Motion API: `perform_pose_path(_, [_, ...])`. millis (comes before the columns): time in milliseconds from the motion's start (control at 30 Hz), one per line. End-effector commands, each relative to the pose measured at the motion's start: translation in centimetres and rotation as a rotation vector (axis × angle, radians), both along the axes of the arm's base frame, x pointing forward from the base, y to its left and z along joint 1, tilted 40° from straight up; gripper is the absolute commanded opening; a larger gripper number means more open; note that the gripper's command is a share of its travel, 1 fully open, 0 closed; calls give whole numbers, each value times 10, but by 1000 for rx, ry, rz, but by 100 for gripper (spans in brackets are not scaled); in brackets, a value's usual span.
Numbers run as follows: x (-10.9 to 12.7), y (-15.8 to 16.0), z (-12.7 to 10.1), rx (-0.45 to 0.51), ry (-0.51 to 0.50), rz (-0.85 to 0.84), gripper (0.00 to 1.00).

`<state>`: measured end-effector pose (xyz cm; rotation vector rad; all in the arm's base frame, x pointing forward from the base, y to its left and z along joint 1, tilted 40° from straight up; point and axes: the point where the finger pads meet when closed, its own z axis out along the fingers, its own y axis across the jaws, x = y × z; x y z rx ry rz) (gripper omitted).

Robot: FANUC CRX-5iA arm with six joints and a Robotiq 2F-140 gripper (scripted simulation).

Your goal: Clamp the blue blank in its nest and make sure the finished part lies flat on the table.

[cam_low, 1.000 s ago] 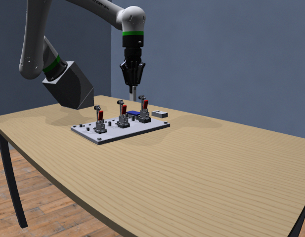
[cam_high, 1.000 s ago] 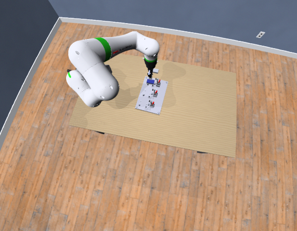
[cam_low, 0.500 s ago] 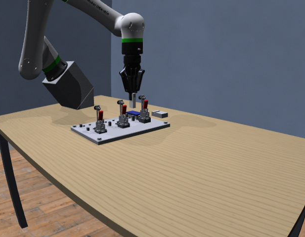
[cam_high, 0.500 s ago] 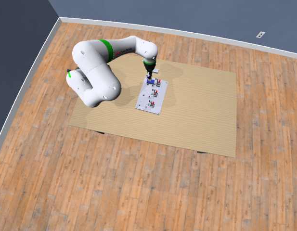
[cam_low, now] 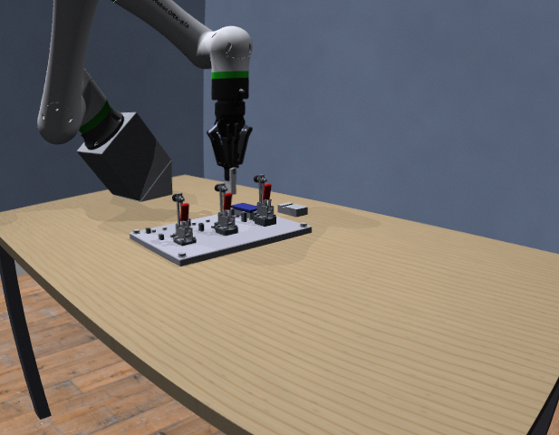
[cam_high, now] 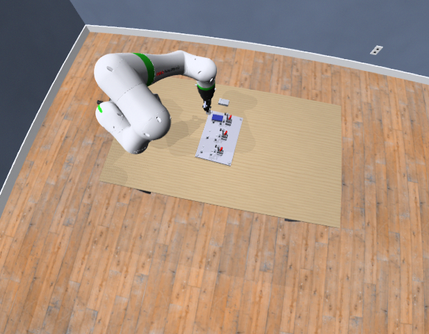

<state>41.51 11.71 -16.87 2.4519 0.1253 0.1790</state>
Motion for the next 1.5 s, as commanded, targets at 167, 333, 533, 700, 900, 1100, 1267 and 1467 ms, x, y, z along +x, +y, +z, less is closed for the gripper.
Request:
perform_pose_path(167, [-8,0,-1,1,-1,0,0])
perform_pose_path(333, [-7,-3,-5,1,-1,0,0])
perform_pose_path(533, [-4,-16,-21,1,-1,0,0])
perform_pose_path(700, [-2,-21,-28,1,-1,0,0])
perform_pose_path(900, [-2,-22,-28,1,-1,0,0])
perform_pose_path(1100, [-2,-22,-28,1,-1,0,0])
perform_pose_path(1267, [-2,-22,-28,1,-1,0,0])
perform_pose_path(1467, [-2,-23,-30,1,-1,0,0])
